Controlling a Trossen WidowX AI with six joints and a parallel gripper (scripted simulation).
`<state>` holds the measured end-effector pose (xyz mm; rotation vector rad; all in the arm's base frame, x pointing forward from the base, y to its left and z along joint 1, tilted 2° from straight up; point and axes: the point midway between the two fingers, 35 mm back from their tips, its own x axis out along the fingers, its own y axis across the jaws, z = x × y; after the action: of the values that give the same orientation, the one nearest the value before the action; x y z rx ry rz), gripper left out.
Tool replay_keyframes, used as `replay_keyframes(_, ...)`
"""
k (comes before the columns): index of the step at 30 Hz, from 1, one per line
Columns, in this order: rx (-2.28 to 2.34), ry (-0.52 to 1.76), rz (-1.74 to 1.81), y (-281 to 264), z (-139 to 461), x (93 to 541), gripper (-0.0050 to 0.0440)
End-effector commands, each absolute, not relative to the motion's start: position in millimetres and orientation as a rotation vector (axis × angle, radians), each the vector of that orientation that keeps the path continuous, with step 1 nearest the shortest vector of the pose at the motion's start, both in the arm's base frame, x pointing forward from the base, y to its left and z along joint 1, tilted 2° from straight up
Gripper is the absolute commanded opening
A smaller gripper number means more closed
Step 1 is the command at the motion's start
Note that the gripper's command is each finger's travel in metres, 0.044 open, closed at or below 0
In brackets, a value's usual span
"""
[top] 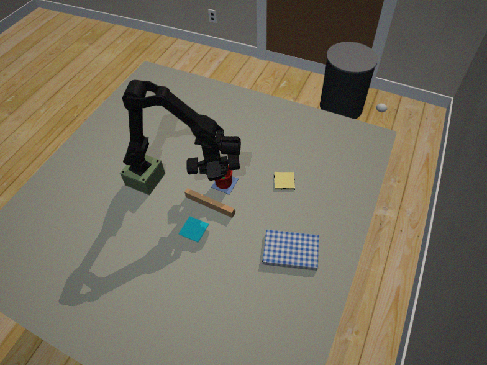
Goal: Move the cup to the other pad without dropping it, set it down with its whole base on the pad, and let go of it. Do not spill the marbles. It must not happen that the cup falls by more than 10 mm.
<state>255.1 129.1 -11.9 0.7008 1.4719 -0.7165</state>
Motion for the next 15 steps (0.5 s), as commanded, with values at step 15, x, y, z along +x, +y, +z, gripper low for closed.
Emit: replay_keyframes(15, 0.707, 1.466, -0.709, 129.7, -12.4, 256.3, 0.0110)
